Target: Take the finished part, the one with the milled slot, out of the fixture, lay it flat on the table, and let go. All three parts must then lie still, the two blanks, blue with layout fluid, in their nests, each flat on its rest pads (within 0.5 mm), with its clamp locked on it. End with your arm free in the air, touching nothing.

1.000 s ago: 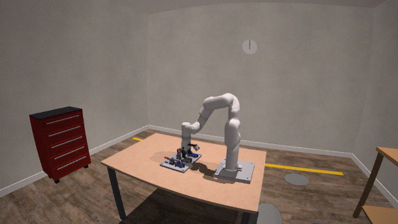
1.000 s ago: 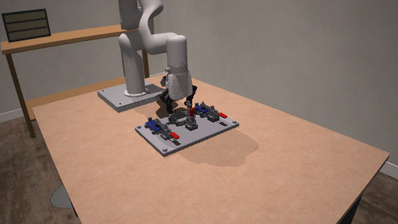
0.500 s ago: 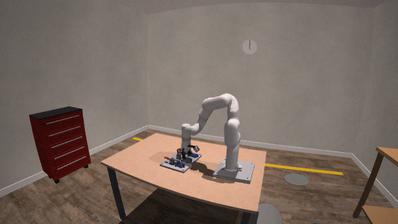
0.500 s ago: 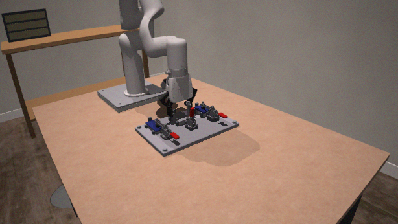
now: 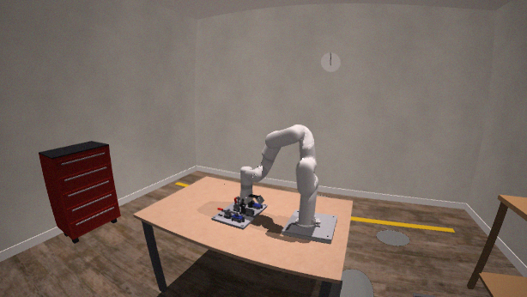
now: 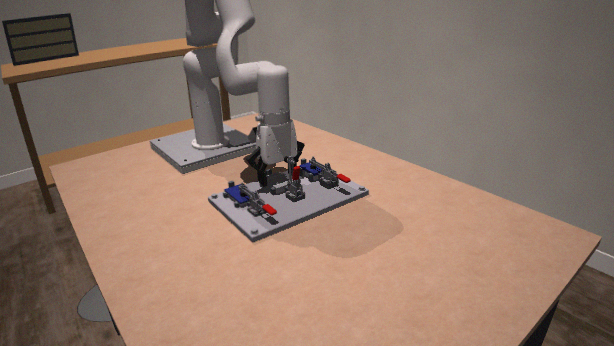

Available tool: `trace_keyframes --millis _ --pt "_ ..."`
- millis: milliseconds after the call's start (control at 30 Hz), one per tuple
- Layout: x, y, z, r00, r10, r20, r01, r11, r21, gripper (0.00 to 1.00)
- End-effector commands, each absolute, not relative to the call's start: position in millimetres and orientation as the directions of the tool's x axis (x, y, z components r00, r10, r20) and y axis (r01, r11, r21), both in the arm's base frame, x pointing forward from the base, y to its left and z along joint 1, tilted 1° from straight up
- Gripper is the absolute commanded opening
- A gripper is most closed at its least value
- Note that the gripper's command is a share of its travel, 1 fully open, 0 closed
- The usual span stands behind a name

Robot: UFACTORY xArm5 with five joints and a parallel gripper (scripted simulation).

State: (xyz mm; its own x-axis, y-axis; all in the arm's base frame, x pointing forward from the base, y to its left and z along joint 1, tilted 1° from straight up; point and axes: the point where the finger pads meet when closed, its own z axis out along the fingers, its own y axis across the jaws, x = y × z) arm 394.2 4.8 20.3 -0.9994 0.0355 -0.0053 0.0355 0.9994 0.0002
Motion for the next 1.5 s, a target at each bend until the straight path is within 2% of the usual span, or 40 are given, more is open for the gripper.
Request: trace_keyframes --millis 0,633,667,1467 --pt "395.7 4.8 19.2 -0.999 0.036 -0.009 0.036 0.999 0.000 1.00" --pt "395.7 4.8 18.2 -0.999 0.036 -0.009 0.036 0.999 0.000 1.00" --pt "395.7 4.8 18.2 -0.999 0.036 -0.009 0.036 0.999 0.000 0.00" --pt "395.6 4.8 18.2 -0.999 0.036 -0.009 0.036 0.999 0.000 0.00"
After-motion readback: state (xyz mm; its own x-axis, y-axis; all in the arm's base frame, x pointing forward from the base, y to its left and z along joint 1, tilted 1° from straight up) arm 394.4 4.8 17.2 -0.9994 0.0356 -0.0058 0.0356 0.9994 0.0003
